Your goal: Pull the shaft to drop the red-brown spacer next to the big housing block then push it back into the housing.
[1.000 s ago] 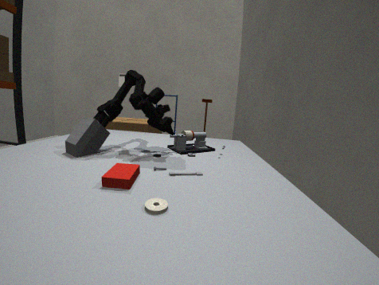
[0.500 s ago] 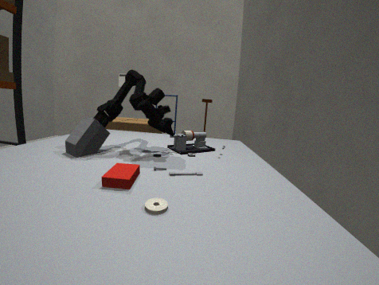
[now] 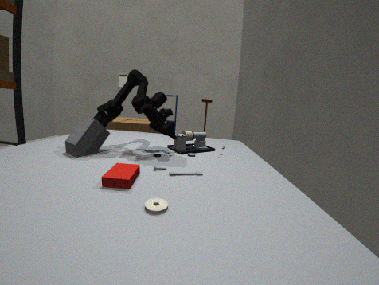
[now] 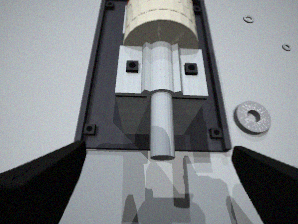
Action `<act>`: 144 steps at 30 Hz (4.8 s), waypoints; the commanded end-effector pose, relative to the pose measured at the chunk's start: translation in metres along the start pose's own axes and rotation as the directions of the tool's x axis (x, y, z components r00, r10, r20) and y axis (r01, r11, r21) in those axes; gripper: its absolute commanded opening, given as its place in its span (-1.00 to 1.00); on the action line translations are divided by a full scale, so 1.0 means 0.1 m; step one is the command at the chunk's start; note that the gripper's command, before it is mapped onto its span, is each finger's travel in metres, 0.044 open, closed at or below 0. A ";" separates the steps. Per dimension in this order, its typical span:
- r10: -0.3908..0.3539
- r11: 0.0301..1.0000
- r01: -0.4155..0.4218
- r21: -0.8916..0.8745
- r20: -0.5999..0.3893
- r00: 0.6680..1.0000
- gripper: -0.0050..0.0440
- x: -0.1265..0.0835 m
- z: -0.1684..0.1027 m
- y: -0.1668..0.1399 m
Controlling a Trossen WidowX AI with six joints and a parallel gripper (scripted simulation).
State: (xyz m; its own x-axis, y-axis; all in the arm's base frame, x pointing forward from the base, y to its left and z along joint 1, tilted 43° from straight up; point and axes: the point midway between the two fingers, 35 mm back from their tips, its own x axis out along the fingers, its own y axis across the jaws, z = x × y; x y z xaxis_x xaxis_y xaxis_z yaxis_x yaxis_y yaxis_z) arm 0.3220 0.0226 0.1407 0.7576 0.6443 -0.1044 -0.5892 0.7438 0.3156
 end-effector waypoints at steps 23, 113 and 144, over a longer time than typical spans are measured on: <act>-0.003 1.000 0.003 -0.022 0.019 1.000 1.00 0.16 0.08 0.00; -0.003 1.000 0.003 -0.012 0.012 1.000 -0.80 0.30 0.00 0.00; -0.002 1.000 0.002 -0.016 0.013 1.000 -1.00 0.18 -0.11 0.00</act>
State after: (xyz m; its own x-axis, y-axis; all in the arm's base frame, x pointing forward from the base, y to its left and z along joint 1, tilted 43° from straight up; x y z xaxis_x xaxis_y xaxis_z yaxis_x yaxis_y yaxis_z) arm 0.3346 0.0377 0.1268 0.7622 0.6399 -0.0974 -0.5879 0.7474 0.3094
